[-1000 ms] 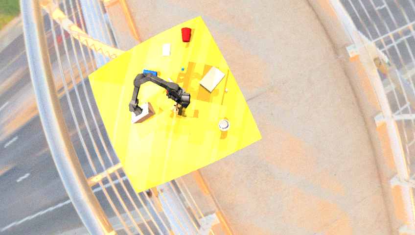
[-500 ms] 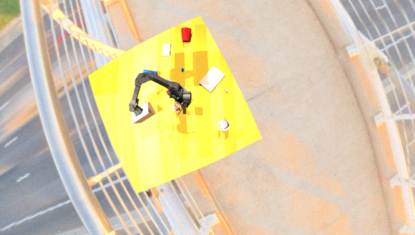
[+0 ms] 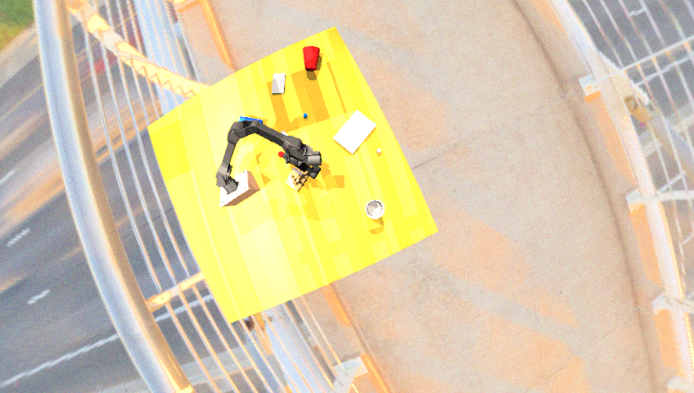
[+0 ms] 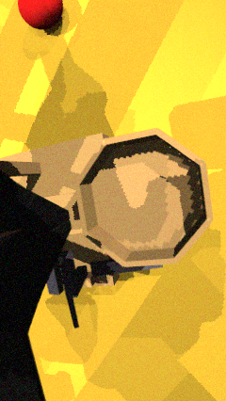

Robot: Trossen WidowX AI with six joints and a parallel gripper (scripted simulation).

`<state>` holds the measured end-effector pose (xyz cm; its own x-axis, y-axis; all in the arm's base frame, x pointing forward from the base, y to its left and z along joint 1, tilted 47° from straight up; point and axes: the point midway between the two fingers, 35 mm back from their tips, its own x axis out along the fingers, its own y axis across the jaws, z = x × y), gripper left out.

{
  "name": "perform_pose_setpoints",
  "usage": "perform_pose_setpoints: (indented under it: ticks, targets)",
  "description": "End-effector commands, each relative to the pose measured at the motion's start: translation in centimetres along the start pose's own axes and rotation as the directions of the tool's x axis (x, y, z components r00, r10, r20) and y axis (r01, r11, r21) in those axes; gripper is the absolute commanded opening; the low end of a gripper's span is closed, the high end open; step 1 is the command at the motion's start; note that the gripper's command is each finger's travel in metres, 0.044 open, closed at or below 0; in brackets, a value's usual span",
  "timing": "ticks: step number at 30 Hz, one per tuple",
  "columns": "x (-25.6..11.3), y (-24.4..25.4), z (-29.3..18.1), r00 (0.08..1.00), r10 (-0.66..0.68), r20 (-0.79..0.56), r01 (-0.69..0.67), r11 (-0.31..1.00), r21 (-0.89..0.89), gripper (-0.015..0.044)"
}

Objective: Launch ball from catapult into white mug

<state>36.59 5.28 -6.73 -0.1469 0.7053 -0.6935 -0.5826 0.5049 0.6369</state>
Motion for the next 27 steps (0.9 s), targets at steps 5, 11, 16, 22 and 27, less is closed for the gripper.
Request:
perform_pose_setpoints:
  ticks: [5, 11, 16, 22, 27]
  targets:
    - [1.4, 0.2, 0.4, 1.000, 0.009, -0.001, -0.009, 1.000, 0.001, 0.0000]
    - [2.3, 0.2, 0.4, 1.000, 0.010, -0.001, -0.010, 1.000, 0.001, 0.0000]
    - [2.0, 0.0, 0.5, 1.000, -0.002, 0.006, 0.002, 1.000, -0.003, 0.0000]
    - [2.0, 0.0, 0.5, 1.000, -0.002, 0.006, 0.002, 1.000, -0.003, 0.0000]
    - [0.5, 0.1, 1.6, 1.000, 0.004, 0.004, -0.004, 1.000, -0.002, 0.0079]
